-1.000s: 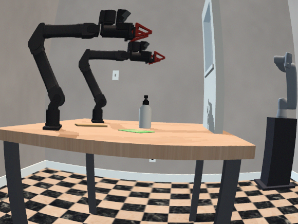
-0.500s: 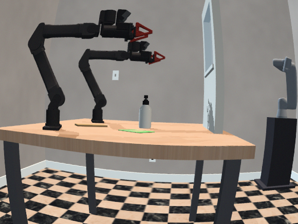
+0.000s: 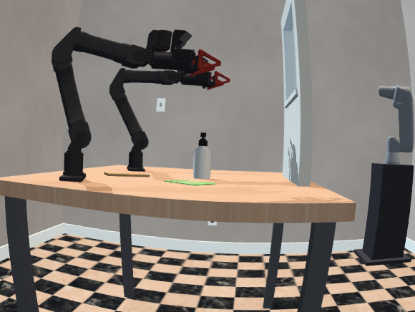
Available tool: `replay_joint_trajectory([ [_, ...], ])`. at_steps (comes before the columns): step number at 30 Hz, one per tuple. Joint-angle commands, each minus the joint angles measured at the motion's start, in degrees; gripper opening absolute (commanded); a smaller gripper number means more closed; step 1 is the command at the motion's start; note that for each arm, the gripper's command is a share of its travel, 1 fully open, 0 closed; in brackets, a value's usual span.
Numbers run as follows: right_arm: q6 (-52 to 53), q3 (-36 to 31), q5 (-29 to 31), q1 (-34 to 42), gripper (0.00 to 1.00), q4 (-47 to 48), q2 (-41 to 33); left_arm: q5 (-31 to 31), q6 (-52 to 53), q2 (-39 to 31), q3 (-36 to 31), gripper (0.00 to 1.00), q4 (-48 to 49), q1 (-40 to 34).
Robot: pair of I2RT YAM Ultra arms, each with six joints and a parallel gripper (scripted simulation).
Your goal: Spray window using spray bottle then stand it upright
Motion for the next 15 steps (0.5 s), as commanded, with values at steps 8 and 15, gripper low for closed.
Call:
replay_joint_trajectory([
  [8, 0.16, -3.92, 12.09, 8.52, 0.74, 15.73, 7.02, -0.34, 0.25, -2.06, -0.16, 1.0, 0.89, -0.08],
  [15, 0.46, -7.07, 20.02, 15.64, 0.74, 25.31, 13.27, -0.34, 0.25, -2.06, -0.16, 1.0, 0.89, -0.08],
])
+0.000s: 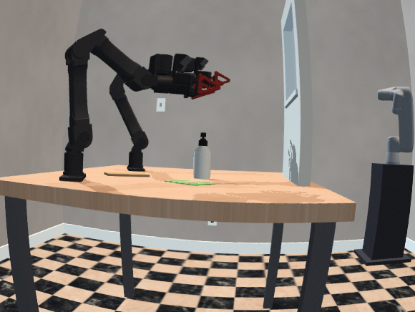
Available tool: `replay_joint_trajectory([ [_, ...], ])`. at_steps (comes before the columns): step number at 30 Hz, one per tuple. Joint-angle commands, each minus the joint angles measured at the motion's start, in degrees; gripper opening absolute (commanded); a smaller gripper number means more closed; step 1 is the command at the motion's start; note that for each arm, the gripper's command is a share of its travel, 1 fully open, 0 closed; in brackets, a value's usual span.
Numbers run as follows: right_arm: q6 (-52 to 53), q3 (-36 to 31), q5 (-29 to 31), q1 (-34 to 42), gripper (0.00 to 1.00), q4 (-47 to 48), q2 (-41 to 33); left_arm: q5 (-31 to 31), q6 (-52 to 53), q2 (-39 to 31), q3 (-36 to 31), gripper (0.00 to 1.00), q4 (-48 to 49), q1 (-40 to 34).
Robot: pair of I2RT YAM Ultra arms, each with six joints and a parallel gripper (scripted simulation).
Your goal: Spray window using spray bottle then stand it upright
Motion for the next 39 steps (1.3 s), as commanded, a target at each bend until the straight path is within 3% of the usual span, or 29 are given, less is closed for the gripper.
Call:
replay_joint_trajectory([
  [1, 0.46, -1.11, 6.19, 3.15, 0.74, 8.3, 2.07, -0.34, 0.25, -2.06, -0.16, 1.0, 0.89, -0.08],
  [3, 0.46, -1.11, 6.19, 3.15, 0.74, 8.3, 2.07, -0.34, 0.25, -2.06, -0.16, 1.0, 0.89, -0.08],
  [26, 0.58, -11.38, 29.49, 23.79, 0.74, 36.59, 21.35, -0.34, 0.25, -2.06, -0.16, 1.0, 0.89, -0.08],
  [29, -0.18, -7.49, 23.67, 21.51, 0.74, 41.83, 27.62, -0.34, 0.25, -2.06, -0.16, 1.0, 0.89, -0.08],
  [35, -0.79, -4.53, 22.11, 19.67, 0.74, 49.68, 37.46, -0.34, 0.25, -2.06, -0.16, 1.0, 0.89, -0.08],
  [39, -1.22, -3.71, 21.79, 19.24, 0.74, 51.57, 40.09, -0.34, 0.25, -2.06, -0.16, 1.0, 0.89, -0.08],
])
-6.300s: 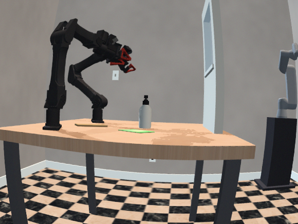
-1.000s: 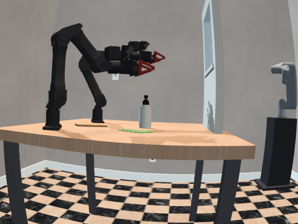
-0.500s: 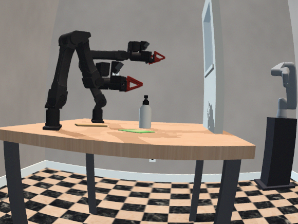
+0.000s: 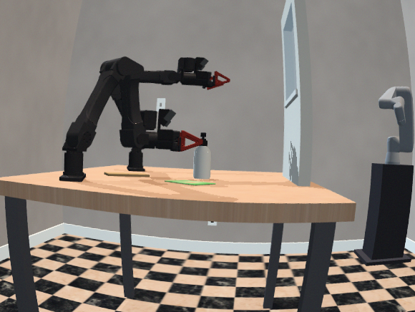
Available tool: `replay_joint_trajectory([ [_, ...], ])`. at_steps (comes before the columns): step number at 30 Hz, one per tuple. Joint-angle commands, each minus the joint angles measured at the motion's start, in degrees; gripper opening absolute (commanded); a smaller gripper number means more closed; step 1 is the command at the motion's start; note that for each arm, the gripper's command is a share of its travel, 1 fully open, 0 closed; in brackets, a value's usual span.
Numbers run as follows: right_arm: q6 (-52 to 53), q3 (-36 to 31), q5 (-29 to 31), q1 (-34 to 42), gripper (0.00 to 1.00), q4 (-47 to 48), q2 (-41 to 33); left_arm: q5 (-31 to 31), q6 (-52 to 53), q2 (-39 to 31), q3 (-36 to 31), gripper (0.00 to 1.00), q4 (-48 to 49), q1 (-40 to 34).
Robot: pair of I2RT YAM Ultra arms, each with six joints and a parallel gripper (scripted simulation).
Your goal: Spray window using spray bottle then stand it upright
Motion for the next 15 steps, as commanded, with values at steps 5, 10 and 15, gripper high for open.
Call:
replay_joint_trajectory([
  [5, -0.39, 3.72, -1.56, -1.61, 0.74, 7.02, 4.87, -0.34, 0.25, -2.06, -0.16, 1.0, 0.89, -0.08],
  [10, 0.45, 4.47, -1.69, -1.96, 0.74, 7.38, 6.37, -0.34, 0.25, -2.06, -0.16, 1.0, 0.89, -0.08],
  [15, 0.57, 4.44, -1.79, -2.19, 0.74, 7.35, 7.42, -0.34, 0.25, -2.06, -0.16, 1.0, 0.89, -0.08],
])
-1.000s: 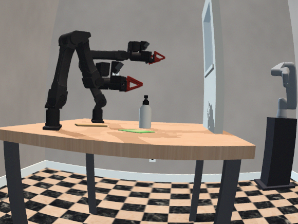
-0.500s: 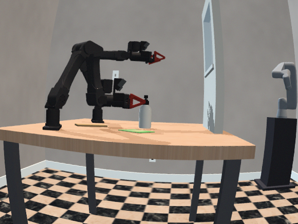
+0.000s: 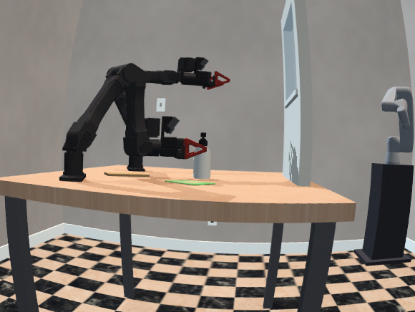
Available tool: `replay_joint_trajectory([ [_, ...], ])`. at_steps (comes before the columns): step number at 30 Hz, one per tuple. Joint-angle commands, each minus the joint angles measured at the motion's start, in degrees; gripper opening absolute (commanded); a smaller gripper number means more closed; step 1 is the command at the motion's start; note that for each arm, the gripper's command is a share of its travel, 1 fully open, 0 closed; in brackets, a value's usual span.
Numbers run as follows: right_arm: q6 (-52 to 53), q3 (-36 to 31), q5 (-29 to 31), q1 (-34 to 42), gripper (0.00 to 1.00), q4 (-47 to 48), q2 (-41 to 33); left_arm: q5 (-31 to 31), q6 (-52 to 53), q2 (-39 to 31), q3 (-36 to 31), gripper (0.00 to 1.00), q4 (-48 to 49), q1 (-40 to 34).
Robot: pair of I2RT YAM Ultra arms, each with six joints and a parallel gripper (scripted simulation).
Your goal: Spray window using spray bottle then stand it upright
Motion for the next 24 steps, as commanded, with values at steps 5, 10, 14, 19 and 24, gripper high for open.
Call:
replay_joint_trajectory([
  [5, 0.51, -0.65, 0.38, 0.37, 0.74, -0.75, -1.7, -0.34, 0.25, -2.06, -0.16, 1.0, 0.89, -0.08],
  [10, 0.67, 1.53, -0.67, -0.04, 0.74, 1.8, 0.78, -0.34, 0.25, -2.06, -0.16, 1.0, 0.89, -0.08],
  [14, 0.49, 1.24, -0.14, -0.77, 0.74, 0.52, -0.4, -0.34, 0.25, -2.06, -0.16, 1.0, 0.89, -0.08],
  [19, 0.51, 1.28, -0.15, 0.31, 0.74, 0.45, -0.42, -0.34, 0.25, -2.06, -0.16, 1.0, 0.89, -0.08],
  [24, 0.74, -0.35, -0.06, -0.07, 0.74, -0.58, 1.4, -0.34, 0.25, -2.06, -0.16, 1.0, 0.89, -0.08],
])
